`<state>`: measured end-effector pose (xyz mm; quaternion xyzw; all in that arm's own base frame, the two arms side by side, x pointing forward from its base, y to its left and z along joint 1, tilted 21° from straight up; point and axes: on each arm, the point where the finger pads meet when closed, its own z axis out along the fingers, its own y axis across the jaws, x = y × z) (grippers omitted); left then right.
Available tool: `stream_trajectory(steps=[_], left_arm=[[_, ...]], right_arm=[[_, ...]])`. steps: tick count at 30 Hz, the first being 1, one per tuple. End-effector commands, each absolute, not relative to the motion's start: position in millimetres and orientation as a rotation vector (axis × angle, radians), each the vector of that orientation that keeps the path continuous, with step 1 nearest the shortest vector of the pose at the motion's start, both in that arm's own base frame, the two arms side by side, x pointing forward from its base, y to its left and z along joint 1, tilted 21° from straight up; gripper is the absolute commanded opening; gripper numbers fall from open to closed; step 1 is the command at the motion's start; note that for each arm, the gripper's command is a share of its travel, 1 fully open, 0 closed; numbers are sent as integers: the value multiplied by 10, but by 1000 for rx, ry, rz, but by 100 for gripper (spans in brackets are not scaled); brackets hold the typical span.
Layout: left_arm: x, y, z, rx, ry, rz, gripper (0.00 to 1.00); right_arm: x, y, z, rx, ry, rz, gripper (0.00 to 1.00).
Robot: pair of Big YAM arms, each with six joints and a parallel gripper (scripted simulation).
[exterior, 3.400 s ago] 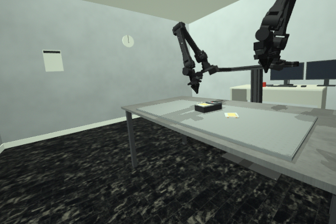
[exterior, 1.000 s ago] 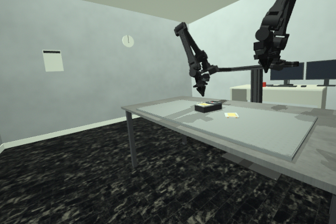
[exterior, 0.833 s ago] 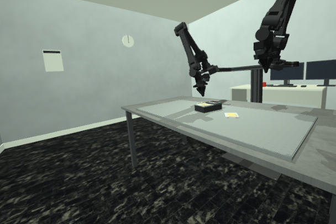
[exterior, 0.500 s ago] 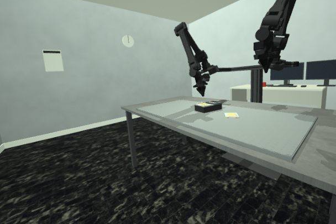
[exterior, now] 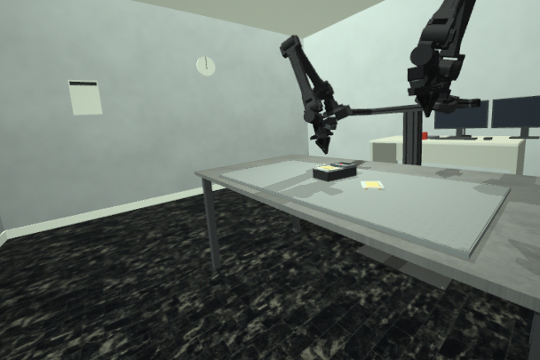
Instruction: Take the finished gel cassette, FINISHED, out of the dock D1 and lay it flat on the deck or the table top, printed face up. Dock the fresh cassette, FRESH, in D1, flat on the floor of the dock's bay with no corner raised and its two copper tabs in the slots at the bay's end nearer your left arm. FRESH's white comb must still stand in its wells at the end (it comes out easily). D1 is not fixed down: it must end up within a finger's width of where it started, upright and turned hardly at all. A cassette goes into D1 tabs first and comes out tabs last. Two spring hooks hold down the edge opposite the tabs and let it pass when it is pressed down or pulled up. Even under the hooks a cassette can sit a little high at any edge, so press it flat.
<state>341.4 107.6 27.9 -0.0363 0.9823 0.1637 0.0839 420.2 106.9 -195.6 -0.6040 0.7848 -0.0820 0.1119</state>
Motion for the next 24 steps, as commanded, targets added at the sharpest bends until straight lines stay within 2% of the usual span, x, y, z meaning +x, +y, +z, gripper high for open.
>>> stream_trajectory(steps=[1,21,22,24], left_arm=[[3472,1065,305,-89,2925,490,0],[3472,1065,305,-89,2925,490,0],[3472,1065,305,-89,2925,490,0],[3472,1065,305,-89,2925,490,0]], right_arm=[[4210,1007,-1905,-1769,2308,-241,0],[4181,924,-1899,-1757,2329,-238,0],[4179,936,-1905,-1769,2320,-237,98],[4176,959,-1917,-1769,2320,-237,98]])
